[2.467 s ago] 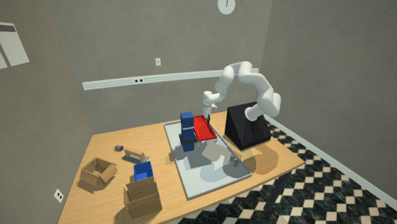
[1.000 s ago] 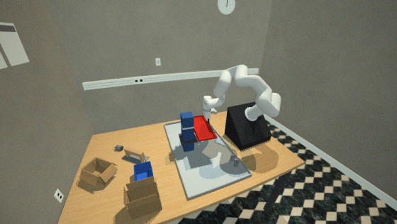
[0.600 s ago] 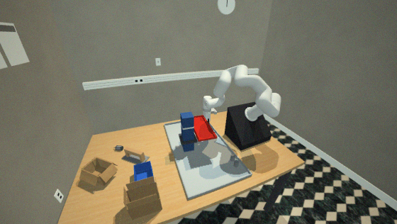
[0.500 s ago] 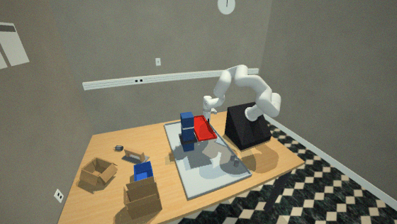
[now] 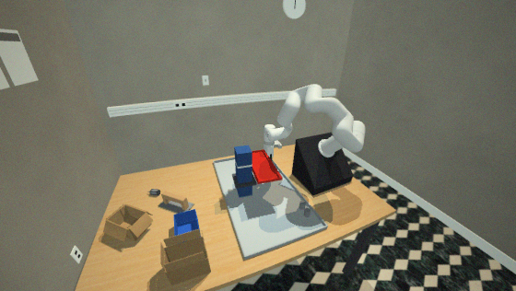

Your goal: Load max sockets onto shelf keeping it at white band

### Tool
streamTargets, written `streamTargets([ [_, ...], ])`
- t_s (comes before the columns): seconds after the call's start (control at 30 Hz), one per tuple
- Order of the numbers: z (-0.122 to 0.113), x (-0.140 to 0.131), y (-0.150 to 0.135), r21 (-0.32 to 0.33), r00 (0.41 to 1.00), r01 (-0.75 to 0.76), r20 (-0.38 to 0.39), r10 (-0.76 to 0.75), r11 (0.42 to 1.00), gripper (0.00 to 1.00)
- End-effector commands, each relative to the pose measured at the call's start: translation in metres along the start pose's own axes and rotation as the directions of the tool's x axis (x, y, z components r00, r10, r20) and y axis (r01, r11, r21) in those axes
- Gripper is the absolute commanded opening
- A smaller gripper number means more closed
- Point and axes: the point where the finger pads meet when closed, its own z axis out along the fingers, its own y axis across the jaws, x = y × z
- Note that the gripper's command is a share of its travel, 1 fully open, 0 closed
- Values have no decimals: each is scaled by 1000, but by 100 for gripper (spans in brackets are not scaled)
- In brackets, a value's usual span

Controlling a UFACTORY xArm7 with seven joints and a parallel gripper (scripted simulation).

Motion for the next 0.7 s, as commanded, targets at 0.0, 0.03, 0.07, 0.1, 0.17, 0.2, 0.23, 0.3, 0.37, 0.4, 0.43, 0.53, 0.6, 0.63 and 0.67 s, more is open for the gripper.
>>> streamTargets([
  [0.0,-2,-1,-2,3,1000,0,3,0,1000,0],
  [0.03,-2,-1,-2,3,1000,0,3,0,1000,0],
  [0.07,-2,-1,-2,3,1000,0,3,0,1000,0],
  [0.1,-2,-1,-2,3,1000,0,3,0,1000,0],
  [0.17,-2,-1,-2,3,1000,0,3,0,1000,0],
  [0.2,-2,-1,-2,3,1000,0,3,0,1000,0],
  [0.23,-2,-1,-2,3,1000,0,3,0,1000,0],
  [0.3,-2,-1,-2,3,1000,0,3,0,1000,0],
  [0.37,-2,-1,-2,3,1000,0,3,0,1000,0],
  [0.4,-2,-1,-2,3,1000,0,3,0,1000,0],
  [0.43,-2,-1,-2,3,1000,0,3,0,1000,0],
  [0.53,-4,-1,-2,3,1000,0,3,0,1000,0],
  [0.6,-8,-1,-2,3,1000,0,3,0,1000,0],
  [0.63,-11,-1,-1,3,1000,0,3,0,1000,0],
  [0.67,-11,-1,-1,3,1000,0,3,0,1000,0],
])
